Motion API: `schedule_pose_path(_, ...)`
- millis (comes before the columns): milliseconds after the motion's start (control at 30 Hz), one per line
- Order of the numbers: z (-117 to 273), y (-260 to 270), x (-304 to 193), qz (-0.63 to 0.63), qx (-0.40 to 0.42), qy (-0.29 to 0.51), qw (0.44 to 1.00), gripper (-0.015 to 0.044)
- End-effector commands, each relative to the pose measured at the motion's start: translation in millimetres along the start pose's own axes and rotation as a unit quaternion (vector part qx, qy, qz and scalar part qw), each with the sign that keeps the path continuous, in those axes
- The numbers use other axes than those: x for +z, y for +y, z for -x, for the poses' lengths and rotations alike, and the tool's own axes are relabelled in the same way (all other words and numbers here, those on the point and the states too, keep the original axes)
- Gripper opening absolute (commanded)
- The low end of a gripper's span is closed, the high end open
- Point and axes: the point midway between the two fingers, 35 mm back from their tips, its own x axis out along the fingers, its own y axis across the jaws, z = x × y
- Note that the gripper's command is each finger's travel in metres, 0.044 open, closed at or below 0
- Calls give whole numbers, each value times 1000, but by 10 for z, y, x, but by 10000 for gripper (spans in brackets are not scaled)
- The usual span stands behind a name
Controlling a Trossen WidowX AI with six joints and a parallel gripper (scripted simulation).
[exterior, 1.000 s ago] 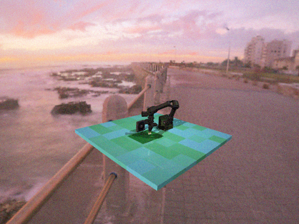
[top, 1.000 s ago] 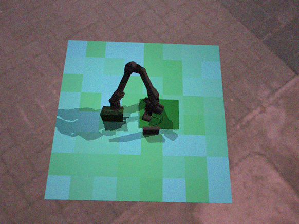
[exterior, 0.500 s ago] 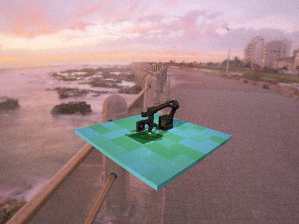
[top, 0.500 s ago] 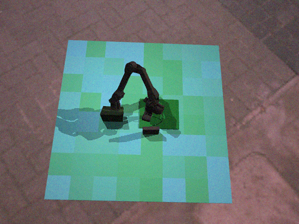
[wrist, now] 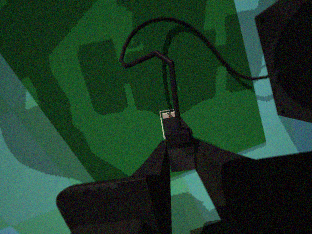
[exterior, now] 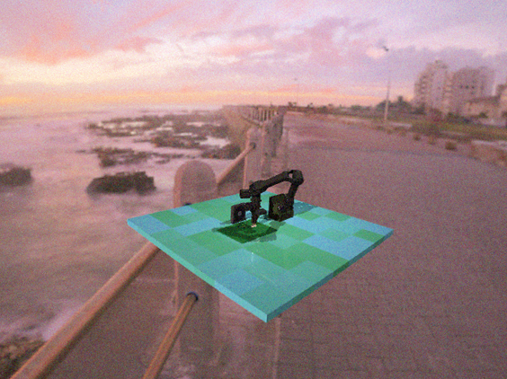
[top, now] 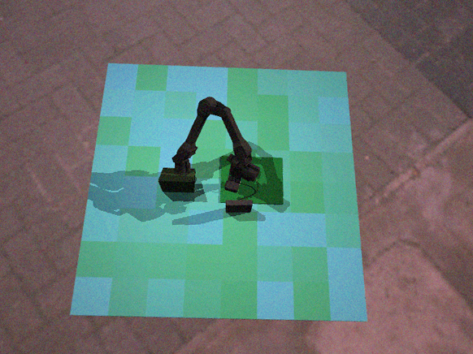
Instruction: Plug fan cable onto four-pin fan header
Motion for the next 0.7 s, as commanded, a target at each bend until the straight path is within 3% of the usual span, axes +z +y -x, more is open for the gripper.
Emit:
schedule_pose_path(0,-14,3,0,-3,3,-1,1000,0)
schedule_pose_path(667,-55,3,-3,-3,3,0,1000,0)
